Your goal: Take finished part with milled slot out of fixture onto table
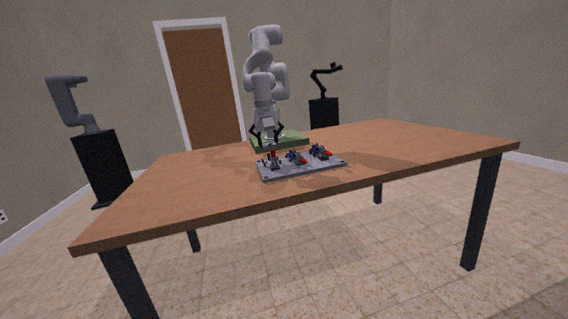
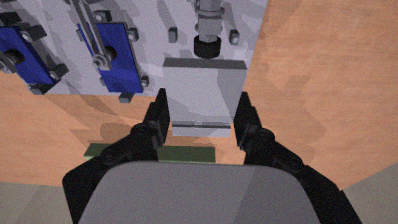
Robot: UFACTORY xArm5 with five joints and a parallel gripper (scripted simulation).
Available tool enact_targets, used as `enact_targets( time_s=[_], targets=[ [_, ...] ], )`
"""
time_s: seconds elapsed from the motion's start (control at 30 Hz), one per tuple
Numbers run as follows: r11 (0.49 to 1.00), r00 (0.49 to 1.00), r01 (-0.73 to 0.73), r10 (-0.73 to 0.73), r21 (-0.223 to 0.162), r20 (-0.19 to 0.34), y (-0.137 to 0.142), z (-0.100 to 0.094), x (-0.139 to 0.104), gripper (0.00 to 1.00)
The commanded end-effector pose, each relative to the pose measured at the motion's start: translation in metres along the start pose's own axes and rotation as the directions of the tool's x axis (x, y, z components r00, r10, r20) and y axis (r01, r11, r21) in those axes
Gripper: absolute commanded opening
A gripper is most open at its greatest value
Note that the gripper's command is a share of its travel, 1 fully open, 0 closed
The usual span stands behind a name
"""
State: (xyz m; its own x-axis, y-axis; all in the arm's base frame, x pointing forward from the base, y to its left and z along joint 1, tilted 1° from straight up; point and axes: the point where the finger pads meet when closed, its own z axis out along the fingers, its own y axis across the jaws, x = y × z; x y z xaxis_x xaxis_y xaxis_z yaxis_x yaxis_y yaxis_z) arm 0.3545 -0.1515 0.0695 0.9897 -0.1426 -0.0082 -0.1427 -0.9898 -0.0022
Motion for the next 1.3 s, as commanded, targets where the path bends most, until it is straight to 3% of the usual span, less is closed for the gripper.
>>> enact_targets(
  time_s=[0.0,0.67,1.27],
  targets=[
    [1.0,1.0,0.0,0.0,-0.001,-0.004,0.0,-0.001,0.001,0.0],
    [1.0,1.0,0.0,0.0,-0.001,-0.004,0.004,-0.001,0.001,0.0],
    [1.0,1.0,0.0,0.0,0.0,-0.003,0.024,-0.001,0.001,0.0]
  ],
)
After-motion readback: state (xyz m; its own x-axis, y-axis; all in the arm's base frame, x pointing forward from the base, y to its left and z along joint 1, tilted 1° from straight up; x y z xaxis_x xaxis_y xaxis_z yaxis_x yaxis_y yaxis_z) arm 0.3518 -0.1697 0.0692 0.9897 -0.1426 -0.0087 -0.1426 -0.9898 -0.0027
